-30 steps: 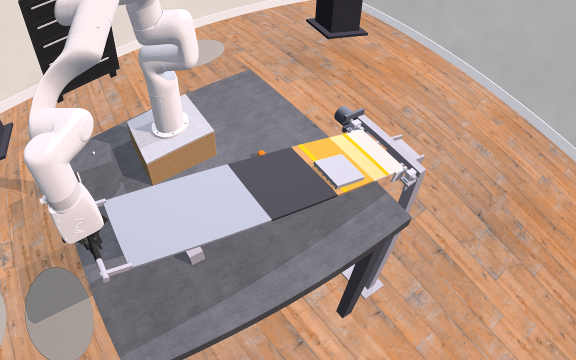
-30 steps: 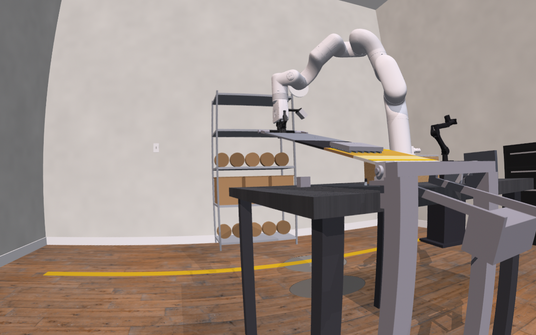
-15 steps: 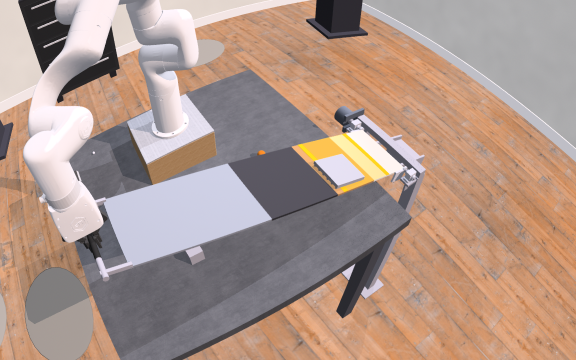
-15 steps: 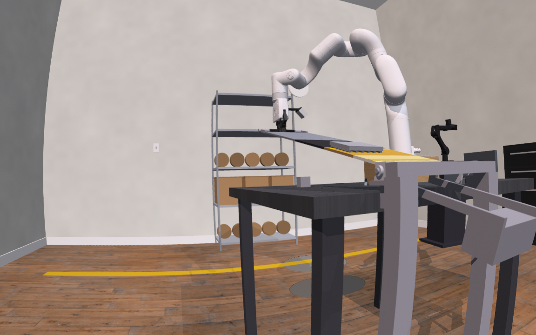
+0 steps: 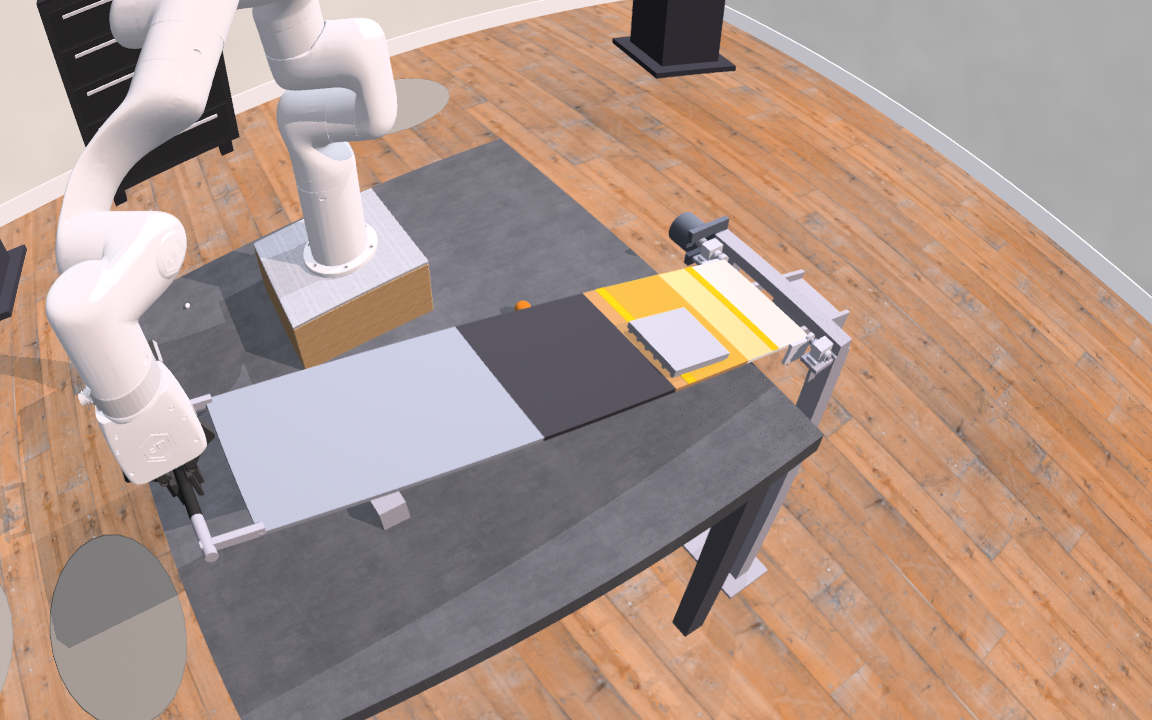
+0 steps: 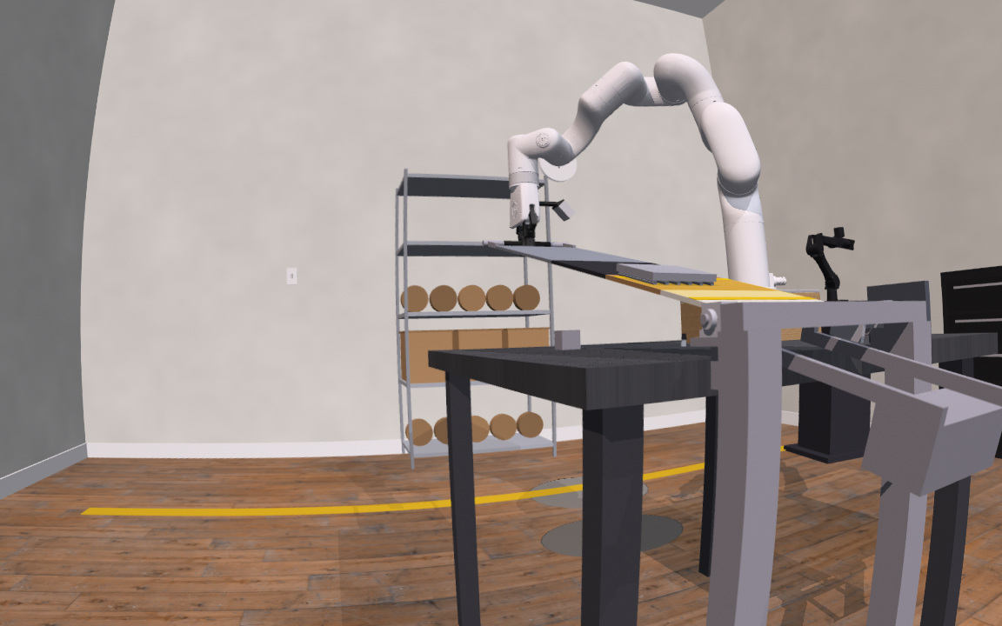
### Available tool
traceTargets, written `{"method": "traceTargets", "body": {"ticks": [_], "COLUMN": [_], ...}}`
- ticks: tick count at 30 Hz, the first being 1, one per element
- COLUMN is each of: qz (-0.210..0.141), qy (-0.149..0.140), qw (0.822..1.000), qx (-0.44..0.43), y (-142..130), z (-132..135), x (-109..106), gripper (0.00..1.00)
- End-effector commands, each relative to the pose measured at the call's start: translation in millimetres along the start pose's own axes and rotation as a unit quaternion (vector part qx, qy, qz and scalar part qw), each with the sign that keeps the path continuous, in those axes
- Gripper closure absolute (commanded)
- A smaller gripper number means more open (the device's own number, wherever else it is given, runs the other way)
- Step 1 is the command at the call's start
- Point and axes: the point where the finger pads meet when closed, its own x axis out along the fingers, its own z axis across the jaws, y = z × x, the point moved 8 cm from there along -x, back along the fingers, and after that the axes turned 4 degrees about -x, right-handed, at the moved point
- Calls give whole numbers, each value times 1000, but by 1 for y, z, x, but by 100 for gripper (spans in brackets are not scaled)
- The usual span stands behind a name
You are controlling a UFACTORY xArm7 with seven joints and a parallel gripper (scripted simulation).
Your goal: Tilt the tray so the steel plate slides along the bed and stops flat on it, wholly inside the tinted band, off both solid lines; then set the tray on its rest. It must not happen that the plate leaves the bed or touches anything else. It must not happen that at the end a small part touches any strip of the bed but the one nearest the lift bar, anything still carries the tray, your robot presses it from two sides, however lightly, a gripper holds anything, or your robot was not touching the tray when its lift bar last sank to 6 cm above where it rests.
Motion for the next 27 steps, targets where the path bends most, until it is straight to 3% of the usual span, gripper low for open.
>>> {"method": "traceTargets", "body": {"ticks": [1, 3, 4, 5, 8, 10, 27], "qz": [-2, -2, -2, -2, -2, -2, -2], "qy": [2, 2, 2, 2, 2, 2, 2], "qw": [1000, 1000, 1000, 1000, 1000, 1000, 1000], "qx": [0, 0, 0, 0, 0, 0, 0], "y": [-2, -2, -2, -2, -1, -1, -1], "z": [10, 20, 22, 20, 5, 0, -3], "x": [-41, -72, -77, -72, -22, -4, 9], "gripper": [100, 100, 100, 100, 100, 100, 100]}}
